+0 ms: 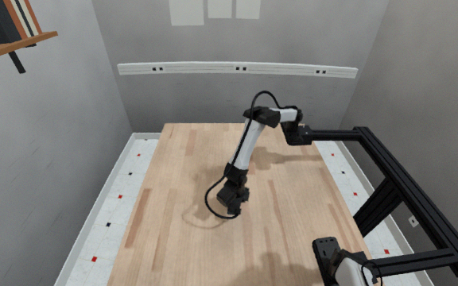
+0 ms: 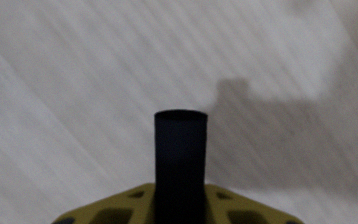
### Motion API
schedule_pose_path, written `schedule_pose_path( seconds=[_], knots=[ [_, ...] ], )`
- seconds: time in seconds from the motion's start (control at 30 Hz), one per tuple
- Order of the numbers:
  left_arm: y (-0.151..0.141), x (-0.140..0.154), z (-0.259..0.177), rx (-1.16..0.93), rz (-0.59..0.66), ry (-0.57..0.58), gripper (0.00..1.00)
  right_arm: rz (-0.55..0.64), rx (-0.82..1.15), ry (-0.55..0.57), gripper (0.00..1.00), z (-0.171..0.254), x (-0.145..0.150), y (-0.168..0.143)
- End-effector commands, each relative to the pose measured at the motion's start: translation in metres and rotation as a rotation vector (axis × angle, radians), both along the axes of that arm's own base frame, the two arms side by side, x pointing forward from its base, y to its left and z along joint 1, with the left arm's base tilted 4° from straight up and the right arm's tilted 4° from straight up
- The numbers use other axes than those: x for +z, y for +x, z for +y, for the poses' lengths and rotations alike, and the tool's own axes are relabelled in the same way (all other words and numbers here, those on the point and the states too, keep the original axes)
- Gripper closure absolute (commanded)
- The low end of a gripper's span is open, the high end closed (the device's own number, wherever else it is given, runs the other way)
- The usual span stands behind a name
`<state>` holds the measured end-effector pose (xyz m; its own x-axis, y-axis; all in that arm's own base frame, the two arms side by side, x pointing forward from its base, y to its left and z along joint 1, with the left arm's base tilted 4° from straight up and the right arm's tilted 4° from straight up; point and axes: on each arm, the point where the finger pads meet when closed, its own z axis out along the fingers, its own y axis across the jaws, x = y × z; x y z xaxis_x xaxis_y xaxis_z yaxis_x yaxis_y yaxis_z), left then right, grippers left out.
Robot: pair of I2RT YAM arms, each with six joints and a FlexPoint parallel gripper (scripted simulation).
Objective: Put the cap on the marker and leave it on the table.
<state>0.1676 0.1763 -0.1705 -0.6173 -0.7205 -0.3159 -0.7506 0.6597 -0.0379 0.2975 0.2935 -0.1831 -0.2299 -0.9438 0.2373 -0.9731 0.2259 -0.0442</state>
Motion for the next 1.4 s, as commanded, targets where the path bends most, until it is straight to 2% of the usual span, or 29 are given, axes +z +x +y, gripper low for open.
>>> schedule_pose_path(
  seconds=[0.0, 0.13, 0.5, 0.57, 0.87, 1.07, 1.17, 1.37],
  knots=[
    [0.004, 0.008, 0.010, 0.036, -0.019, 0.028, 0.93, -0.019, -0.109, 0.075, 0.94, 0.012, 0.021, 0.009],
    [0.004, 0.008, 0.010, 0.035, -0.018, 0.029, 0.93, 0.004, -0.380, 0.200, 0.94, 0.019, 0.030, 0.020],
    [0.002, 0.004, 0.006, 0.025, -0.011, 0.014, 0.93, 0.049, -0.944, 0.446, 0.94, 0.017, 0.056, 0.053],
    [0.002, 0.004, 0.006, 0.025, -0.011, 0.014, 0.93, 0.049, -0.944, 0.446, 0.94, 0.017, 0.056, 0.053],
    [0.005, 0.007, -0.002, -0.026, -0.016, -0.002, 0.93, 0.093, -1.389, 0.632, 0.94, 0.011, 0.075, 0.074],
    [0.007, 0.010, -0.028, -0.137, -0.008, -0.046, 0.93, 0.118, -1.648, 0.742, 0.94, 0.009, 0.087, 0.084],
    [0.007, 0.010, -0.034, -0.163, -0.006, -0.058, 0.93, 0.118, -1.686, 0.762, 0.94, 0.009, 0.089, 0.087],
    [0.008, 0.017, -0.098, -0.408, 0.020, -0.176, 0.93, 0.135, -1.923, 0.853, 0.94, 0.003, 0.098, 0.094]
  ],
)
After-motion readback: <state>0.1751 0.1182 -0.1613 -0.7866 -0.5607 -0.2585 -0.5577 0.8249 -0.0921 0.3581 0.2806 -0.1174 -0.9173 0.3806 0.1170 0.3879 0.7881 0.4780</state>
